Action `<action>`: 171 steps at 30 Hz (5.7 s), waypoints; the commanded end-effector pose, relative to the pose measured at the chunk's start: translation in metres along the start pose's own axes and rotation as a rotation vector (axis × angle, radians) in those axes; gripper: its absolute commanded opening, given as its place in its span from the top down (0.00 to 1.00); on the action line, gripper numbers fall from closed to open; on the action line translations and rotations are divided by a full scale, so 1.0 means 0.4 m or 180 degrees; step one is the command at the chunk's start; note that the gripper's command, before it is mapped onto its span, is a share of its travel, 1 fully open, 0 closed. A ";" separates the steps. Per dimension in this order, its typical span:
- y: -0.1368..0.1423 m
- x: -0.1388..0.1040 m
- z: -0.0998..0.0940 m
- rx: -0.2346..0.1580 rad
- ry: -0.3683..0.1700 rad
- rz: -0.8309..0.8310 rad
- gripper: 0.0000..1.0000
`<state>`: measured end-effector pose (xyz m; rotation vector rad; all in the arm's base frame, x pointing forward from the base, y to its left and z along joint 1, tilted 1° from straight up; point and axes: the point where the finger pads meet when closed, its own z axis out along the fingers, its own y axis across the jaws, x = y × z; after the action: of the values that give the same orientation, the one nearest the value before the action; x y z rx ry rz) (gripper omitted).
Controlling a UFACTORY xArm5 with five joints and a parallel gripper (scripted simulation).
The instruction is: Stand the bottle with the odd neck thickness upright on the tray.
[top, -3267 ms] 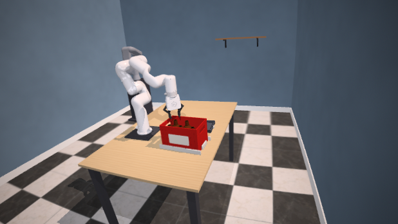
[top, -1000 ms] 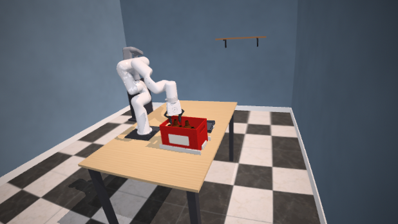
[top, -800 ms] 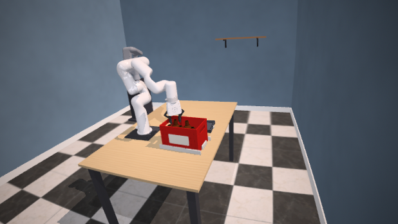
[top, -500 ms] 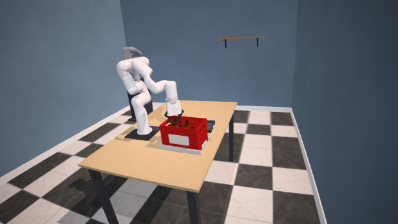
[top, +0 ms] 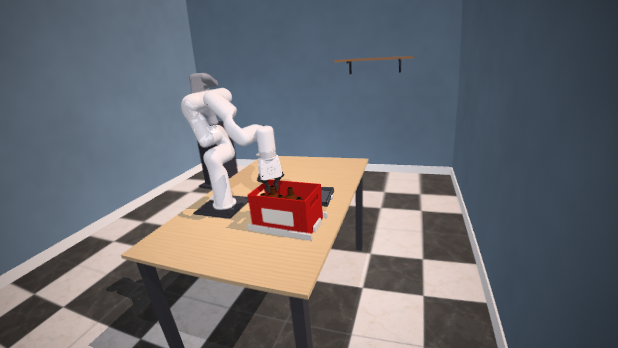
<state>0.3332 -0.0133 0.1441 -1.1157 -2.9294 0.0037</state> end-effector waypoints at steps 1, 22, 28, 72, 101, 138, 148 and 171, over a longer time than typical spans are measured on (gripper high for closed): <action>0.002 -0.002 -0.003 -0.0006 -0.0008 0.0000 1.00; 0.002 -0.002 -0.003 -0.0006 -0.0008 0.0000 1.00; 0.002 -0.002 -0.003 -0.0006 -0.0008 0.0000 1.00; 0.002 -0.002 -0.009 -0.0006 -0.0008 0.0000 0.35; 0.005 0.002 -0.191 -0.0006 -0.0008 0.0000 0.35; 0.005 0.002 -0.213 -0.0006 -0.0008 0.0000 1.00; 0.005 0.002 -0.213 -0.0006 -0.0008 0.0000 1.00; 0.168 -0.155 -0.213 -0.0005 -0.0007 0.0000 0.35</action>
<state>0.4237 -0.0044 0.2276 -1.1156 -2.9289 0.0044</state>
